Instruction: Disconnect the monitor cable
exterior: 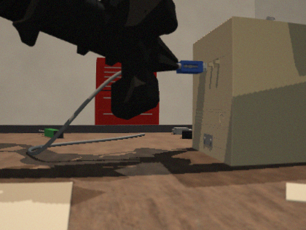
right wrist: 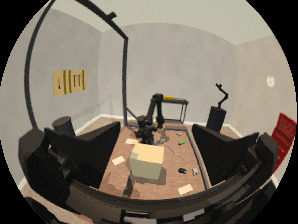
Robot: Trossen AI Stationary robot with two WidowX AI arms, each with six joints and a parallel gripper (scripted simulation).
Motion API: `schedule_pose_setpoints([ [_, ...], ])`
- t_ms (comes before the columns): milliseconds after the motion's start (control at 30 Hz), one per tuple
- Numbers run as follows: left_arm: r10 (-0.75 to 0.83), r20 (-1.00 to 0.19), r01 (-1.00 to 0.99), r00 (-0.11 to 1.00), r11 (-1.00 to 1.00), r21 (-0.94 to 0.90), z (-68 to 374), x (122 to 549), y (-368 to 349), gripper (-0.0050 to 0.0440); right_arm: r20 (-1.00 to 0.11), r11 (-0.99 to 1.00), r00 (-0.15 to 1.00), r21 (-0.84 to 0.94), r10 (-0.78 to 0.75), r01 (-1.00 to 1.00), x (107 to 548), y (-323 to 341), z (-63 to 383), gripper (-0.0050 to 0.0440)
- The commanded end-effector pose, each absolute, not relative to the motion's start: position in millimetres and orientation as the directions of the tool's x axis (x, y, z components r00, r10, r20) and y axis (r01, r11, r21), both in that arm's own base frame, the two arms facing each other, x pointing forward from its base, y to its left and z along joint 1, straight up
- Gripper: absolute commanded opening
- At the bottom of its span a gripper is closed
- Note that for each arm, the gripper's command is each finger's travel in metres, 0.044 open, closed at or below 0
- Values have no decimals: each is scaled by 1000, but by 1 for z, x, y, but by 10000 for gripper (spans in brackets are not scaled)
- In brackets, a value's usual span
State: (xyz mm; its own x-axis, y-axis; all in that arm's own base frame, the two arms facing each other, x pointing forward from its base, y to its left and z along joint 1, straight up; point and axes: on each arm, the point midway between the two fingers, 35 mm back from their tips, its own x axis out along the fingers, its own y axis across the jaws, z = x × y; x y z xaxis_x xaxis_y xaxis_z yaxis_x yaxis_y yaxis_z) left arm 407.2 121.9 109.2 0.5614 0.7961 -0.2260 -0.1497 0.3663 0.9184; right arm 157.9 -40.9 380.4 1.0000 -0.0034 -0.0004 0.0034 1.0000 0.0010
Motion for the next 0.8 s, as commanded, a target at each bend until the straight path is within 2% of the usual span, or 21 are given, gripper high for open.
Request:
schedule_pose_setpoints([
  [0,793,-222,-177,567,381,907,118,408,122,0,1,1000,1000,-6,0,0,158,-39,384,440],
  [767,737,-327,-244,592,551,798,122,407,124,0,1,1000,1000,-6,0,0,158,-39,384,440],
])
